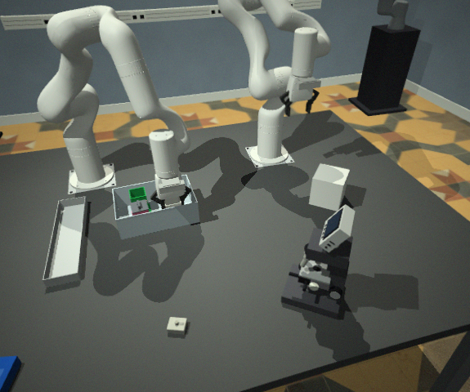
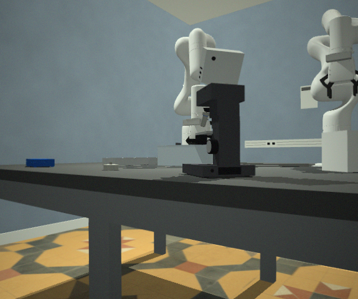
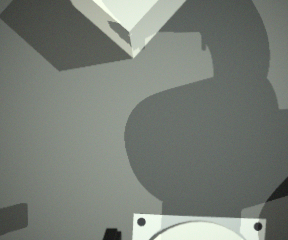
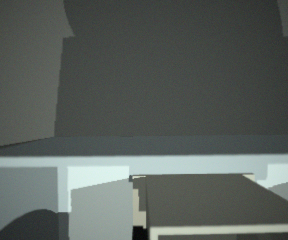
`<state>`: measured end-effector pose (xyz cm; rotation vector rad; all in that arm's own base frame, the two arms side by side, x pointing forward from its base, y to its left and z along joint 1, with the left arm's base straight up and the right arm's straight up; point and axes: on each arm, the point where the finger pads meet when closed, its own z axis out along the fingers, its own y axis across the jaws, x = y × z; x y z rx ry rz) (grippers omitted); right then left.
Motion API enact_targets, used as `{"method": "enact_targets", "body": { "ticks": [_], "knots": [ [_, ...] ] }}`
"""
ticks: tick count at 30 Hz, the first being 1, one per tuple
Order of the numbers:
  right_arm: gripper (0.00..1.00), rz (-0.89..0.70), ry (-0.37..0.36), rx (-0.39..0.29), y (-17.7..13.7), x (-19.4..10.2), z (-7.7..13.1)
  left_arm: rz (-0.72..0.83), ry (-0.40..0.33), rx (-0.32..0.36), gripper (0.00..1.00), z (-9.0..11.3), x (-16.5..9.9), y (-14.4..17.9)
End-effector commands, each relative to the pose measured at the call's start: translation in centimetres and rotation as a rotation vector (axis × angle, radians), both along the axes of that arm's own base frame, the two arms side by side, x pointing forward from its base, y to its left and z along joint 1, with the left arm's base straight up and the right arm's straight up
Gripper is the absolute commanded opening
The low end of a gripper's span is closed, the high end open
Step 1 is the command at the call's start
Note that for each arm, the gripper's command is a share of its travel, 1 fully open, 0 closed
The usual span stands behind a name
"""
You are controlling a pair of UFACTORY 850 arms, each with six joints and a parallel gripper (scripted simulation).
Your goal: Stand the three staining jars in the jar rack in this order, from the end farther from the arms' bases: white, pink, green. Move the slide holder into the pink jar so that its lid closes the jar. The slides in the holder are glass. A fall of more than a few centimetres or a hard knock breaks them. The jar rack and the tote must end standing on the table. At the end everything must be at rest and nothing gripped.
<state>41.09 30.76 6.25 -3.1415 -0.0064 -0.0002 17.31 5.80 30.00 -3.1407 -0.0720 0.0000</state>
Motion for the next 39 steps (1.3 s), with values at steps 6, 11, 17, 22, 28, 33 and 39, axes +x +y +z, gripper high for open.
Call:
{"method": "enact_targets", "body": {
  "ticks": [6, 11, 17, 22, 28, 33, 39],
  "knots": [
    [0.0, 0.0, -0.001, 0.001, 0.0, 0.1, 1.2, 0.0, -0.001, 0.001, 1.0, 0.1, 0.1, 0.0],
    [0.0, 0.0, -0.001, 0.001, 0.0, 0.1, 1.7, 0.0, -0.001, 0.001, 1.0, 0.1, 0.1, 0.0],
    [0.0, 0.0, -0.001, 0.001, 0.0, 0.1, 2.7, 0.0, -0.001, 0.001, 1.0, 0.1, 0.1, 0.0],
    [0.0, 0.0, -0.001, 0.001, 0.0, 0.1, 3.6, 0.0, -0.001, 0.001, 1.0, 0.1, 0.1, 0.0],
    [0.0, 0.0, -0.001, 0.001, 0.0, 0.1, 4.2, 0.0, -0.001, 0.001, 1.0, 0.1, 0.1, 0.0],
    [0.0, 0.0, -0.001, 0.001, 0.0, 0.1, 5.1, 0.0, -0.001, 0.001, 1.0, 0.1, 0.1, 0.0],
    [0.0, 0.0, -0.001, 0.001, 0.0, 0.1, 6.1, 0.0, -0.001, 0.001, 1.0, 0.1, 0.1, 0.0]
  ]
}}
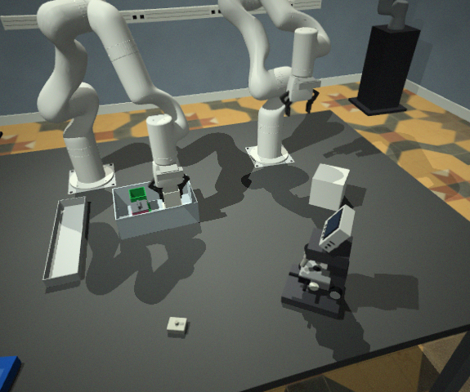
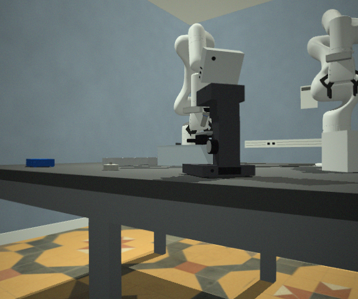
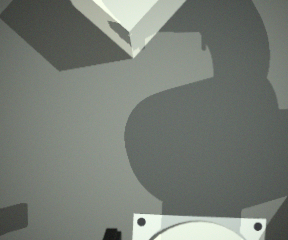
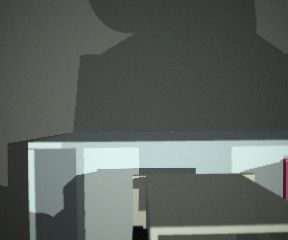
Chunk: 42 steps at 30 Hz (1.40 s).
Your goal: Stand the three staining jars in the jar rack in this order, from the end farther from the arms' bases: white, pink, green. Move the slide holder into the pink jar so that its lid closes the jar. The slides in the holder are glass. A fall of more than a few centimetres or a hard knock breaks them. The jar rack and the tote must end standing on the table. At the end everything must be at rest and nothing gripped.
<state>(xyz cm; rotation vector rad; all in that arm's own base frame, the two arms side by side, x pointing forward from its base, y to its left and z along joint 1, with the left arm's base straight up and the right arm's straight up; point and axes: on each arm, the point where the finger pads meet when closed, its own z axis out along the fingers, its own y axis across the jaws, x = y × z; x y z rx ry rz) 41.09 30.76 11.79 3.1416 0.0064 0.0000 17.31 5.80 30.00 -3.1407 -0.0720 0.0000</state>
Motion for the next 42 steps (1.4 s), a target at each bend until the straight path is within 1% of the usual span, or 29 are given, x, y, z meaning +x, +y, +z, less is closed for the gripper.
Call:
{"method": "enact_targets", "body": {
  "ticks": [1, 3, 18, 20, 35, 37, 42],
  "knots": [
    [0.0, 0.0, -0.002, 0.001, 0.1, 0.1, 0.7, 0.0, -0.001, 0.001, 1.0, 0.1, 0.1, 0.0],
    [0.0, 0.0, -0.002, 0.001, 0.1, 0.1, 0.7, 0.0, -0.001, 0.001, 1.0, 0.1, 0.1, 0.0],
    [0.0, 0.0, -0.002, 0.001, 0.1, 0.1, 3.2, 0.0, -0.001, 0.001, 1.0, 0.1, 0.1, 0.0],
    [0.0, 0.0, -0.002, 0.001, 0.1, 0.1, 3.2, 0.0, -0.001, 0.001, 1.0, 0.1, 0.1, 0.0],
    [0.0, 0.0, -0.002, 0.001, 0.1, 0.1, 5.7, 0.0, -0.001, 0.001, 1.0, 0.1, 0.1, 0.0],
    [0.0, 0.0, -0.002, 0.001, 0.1, 0.1, 5.7, 0.0, -0.001, 0.001, 1.0, 0.1, 0.1, 0.0],
    [0.0, 0.0, -0.002, 0.001, 0.1, 0.1, 6.5, 0.0, -0.001, 0.001, 1.0, 0.1, 0.1, 0.0]
  ]
}}
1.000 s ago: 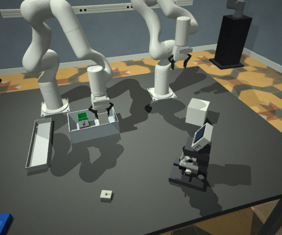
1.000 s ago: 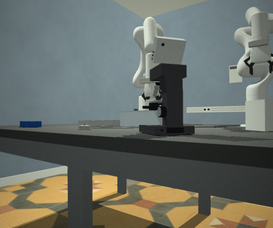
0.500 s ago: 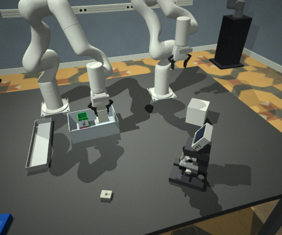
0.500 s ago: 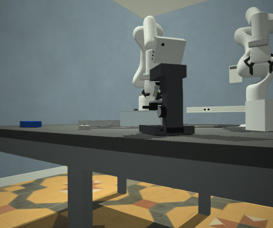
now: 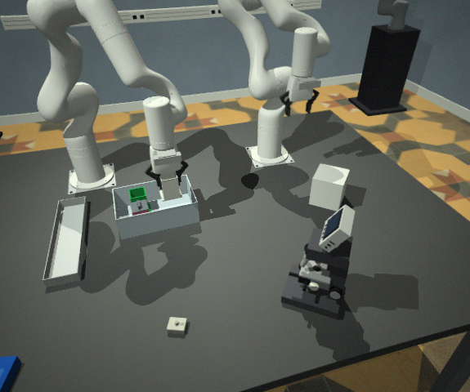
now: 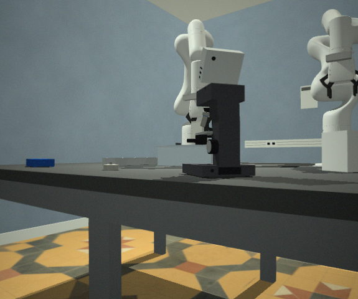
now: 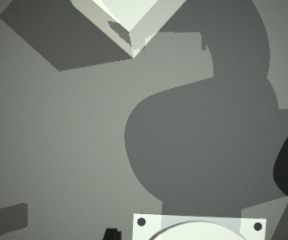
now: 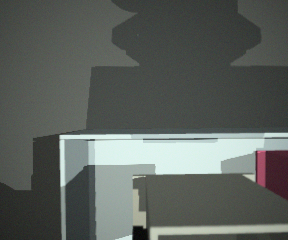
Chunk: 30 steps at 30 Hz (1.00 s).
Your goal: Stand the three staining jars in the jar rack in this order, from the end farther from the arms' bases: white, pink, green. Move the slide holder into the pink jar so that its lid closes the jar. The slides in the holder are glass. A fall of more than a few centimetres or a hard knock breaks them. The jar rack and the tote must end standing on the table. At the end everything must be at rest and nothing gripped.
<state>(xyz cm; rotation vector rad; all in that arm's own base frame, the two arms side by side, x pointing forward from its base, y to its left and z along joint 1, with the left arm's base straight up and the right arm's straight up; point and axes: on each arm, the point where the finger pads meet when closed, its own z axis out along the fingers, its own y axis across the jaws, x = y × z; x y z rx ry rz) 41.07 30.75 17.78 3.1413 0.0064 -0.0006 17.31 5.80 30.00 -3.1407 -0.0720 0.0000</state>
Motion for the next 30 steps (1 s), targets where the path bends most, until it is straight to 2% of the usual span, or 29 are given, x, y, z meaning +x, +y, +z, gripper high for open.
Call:
{"method": "enact_targets", "body": {
  "ticks": [1, 5, 23, 25, 30],
  "knots": [
    [0.0, 0.0, -0.002, 0.002, 0.1, 0.1, 0.7, 0.0, -0.001, 0.001, 1.0, 0.1, 0.1, 0.0],
    [0.0, 0.0, -0.002, 0.002, 0.1, 0.1, 1.2, 0.0, -0.001, 0.001, 1.0, 0.1, 0.1, 0.0],
    [0.0, 0.0, -0.002, 0.001, 0.1, 0.1, 1.2, 0.0, -0.001, 0.001, 1.0, 0.1, 0.1, 0.0],
    [0.0, -0.057, -0.002, 0.002, -0.6, 0.3, 1.2, 0.0, -0.001, 0.001, 1.0, 0.1, 0.1, 0.0],
    [0.0, -0.057, -0.002, 0.001, -1.5, 0.7, 1.2, 0.0, -0.001, 0.001, 1.0, 0.1, 0.1, 0.0]
  ]
}}
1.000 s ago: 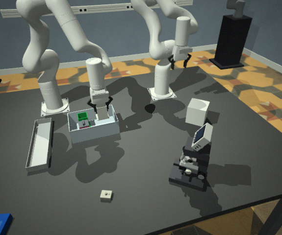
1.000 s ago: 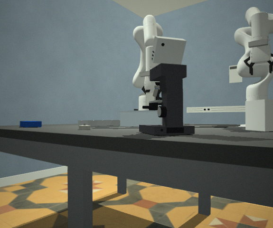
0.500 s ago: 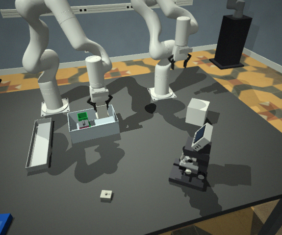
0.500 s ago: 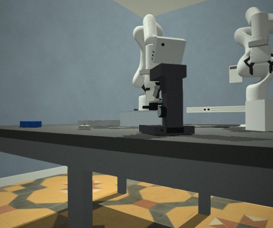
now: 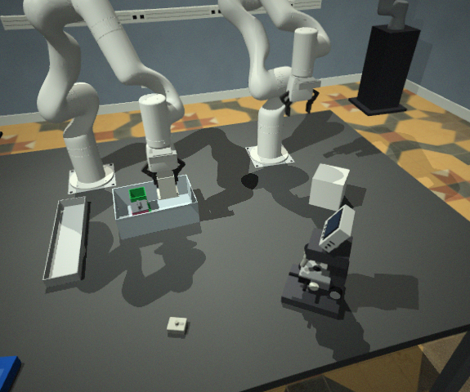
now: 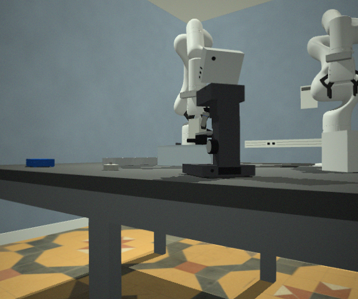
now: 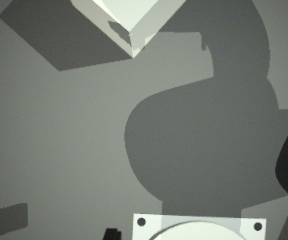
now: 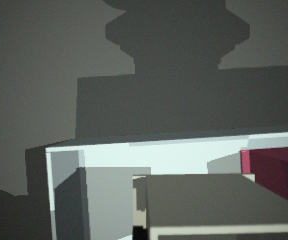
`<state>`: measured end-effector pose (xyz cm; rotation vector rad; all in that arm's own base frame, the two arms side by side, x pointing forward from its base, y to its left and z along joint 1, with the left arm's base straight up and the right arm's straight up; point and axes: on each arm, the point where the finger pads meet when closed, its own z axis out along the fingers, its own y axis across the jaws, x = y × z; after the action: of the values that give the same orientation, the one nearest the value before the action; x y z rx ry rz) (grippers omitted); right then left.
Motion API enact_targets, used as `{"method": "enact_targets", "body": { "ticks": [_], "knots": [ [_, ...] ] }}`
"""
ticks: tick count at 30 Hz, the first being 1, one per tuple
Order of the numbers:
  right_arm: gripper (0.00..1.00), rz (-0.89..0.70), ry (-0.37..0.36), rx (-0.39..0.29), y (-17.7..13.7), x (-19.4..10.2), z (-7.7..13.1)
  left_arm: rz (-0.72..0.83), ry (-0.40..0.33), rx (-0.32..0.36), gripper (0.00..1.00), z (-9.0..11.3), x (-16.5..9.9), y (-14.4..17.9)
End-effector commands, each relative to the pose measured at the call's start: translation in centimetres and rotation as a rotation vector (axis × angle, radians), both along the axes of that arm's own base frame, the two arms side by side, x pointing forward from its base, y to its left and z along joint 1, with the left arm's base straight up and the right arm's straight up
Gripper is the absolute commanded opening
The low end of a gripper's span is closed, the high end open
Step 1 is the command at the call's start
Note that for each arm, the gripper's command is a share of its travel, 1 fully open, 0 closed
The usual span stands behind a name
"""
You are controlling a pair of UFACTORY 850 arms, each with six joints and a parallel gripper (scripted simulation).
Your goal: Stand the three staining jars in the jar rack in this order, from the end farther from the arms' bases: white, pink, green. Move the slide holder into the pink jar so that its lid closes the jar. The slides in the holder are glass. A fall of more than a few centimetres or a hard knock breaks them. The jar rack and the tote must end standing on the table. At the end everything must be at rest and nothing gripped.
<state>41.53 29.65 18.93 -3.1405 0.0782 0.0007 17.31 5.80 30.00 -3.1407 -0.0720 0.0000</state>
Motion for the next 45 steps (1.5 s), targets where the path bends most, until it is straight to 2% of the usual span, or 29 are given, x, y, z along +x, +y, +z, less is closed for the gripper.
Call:
{"method": "enact_targets", "body": {
  "ticks": [1, 45],
  "knots": [
    [0.0, -0.003, -0.002, 0.001, -0.7, 0.4, 0.1, 0.0, -0.001, 0.001, 1.0, 0.1, 0.1, 0.0],
    [0.0, -0.003, -0.002, 0.001, -13.0, 5.5, 0.1, 0.0, -0.001, 0.001, 1.0, 0.1, 0.1, 0.0]
  ]
}}
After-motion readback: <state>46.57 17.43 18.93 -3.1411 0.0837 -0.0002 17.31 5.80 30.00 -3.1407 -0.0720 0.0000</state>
